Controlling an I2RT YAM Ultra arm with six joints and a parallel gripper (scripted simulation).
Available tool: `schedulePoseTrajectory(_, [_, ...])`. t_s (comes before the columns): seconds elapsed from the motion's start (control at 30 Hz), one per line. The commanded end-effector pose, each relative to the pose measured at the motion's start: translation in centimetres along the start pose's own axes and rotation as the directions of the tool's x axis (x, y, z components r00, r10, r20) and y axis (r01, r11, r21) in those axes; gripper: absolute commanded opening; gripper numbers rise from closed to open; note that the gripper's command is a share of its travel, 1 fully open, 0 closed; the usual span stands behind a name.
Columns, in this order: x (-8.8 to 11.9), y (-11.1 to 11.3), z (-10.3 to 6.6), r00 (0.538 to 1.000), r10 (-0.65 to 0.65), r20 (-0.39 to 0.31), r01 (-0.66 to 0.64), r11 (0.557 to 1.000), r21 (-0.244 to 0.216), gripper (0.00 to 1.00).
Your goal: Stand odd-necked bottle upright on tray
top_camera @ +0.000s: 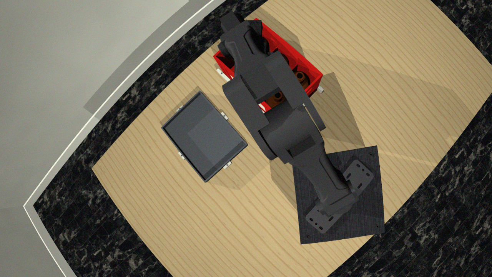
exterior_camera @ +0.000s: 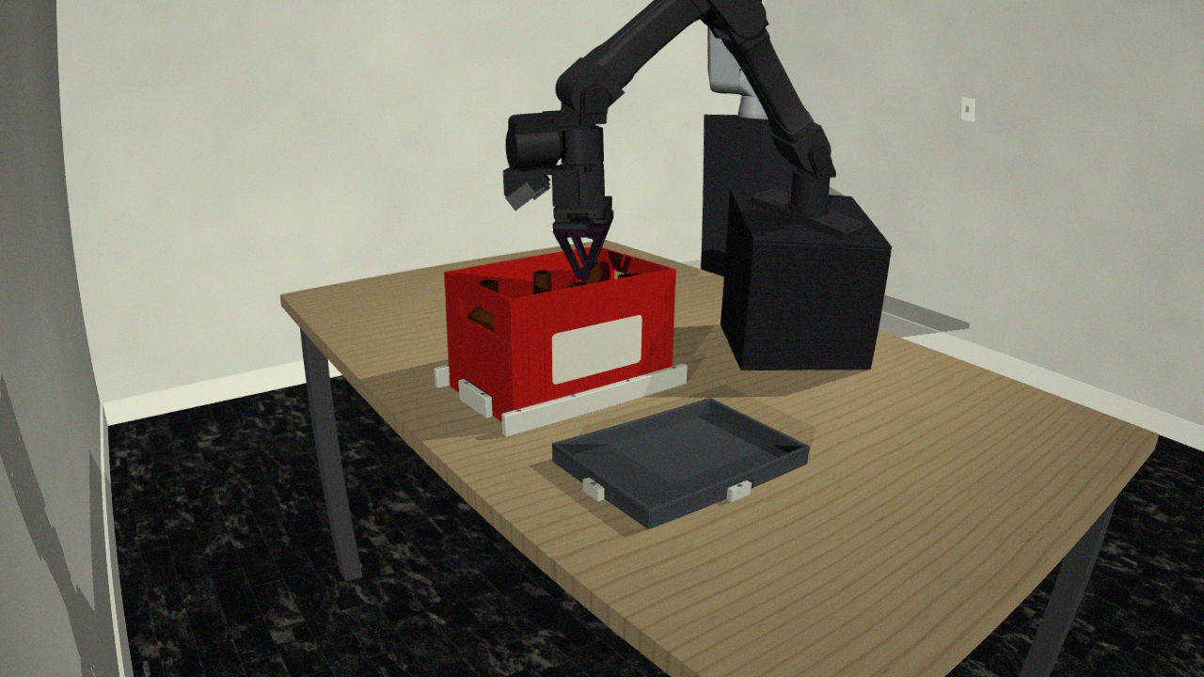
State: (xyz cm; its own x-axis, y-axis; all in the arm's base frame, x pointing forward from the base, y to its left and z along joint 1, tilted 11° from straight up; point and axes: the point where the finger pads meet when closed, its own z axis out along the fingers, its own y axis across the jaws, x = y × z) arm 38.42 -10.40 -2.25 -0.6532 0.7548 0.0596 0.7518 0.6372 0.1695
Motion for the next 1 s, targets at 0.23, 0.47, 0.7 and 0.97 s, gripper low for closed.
schedulePoseTrajectory(0.23, [-1.8,0.6,-4.2,0.997,-0.004,0.073,0.006,1.0,-0.027,0.61])
schedulePoseTrajectory(0.47, [-1.7,0.6,-5.4,0.997,-0.004,0.073,0.006,1.0,-0.027,0.61])
schedulePoseTrajectory(0.7, [-1.7,0.6,-6.1,0.997,-0.004,0.073,0.006,1.0,-0.027,0.61])
schedulePoseTrajectory(0.97, [-1.7,0.6,-6.4,0.997,-0.003,0.073,0.005,1.0,-0.027,0.61])
